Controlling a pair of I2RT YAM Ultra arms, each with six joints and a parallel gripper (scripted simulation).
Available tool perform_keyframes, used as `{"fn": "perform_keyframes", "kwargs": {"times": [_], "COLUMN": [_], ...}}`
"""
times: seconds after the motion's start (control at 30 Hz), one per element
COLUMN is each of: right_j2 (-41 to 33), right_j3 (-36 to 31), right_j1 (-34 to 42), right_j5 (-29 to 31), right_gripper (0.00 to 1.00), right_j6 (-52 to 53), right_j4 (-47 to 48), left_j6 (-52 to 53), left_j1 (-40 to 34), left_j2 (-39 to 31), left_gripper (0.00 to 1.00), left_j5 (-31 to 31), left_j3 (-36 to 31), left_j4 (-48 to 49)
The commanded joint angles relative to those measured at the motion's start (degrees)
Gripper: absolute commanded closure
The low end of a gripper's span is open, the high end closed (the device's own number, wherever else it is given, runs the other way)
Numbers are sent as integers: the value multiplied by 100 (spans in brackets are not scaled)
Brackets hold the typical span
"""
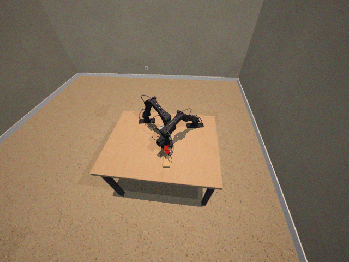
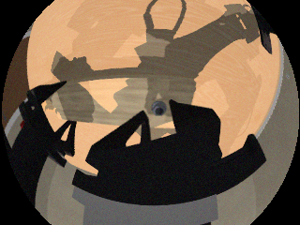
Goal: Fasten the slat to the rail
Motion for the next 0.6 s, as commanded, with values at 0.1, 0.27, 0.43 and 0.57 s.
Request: {"fn": "perform_keyframes", "kwargs": {"times": [0.1, 0.27, 0.43, 0.57], "right_j2": [-49, -53, -60, -63], "right_j3": [30, 34, 39, 41], "right_j1": [29, 29, 30, 30], "right_j5": [62, 63, 64, 64], "right_gripper": [66, 66, 66, 66], "right_j6": [-2066, -2863, -4579, -5641], "right_j4": [-8, -14, -24, -28], "left_j6": [0, 0, 0, 0], "left_j1": [0, 0, 0, 0], "left_j2": [-55, -55, -55, -55], "left_gripper": [28, 28, 28, 28], "left_j5": [0, 0, 0, 0], "left_j3": [25, 25, 25, 25], "left_j4": [5, 5, 5, 5]}}
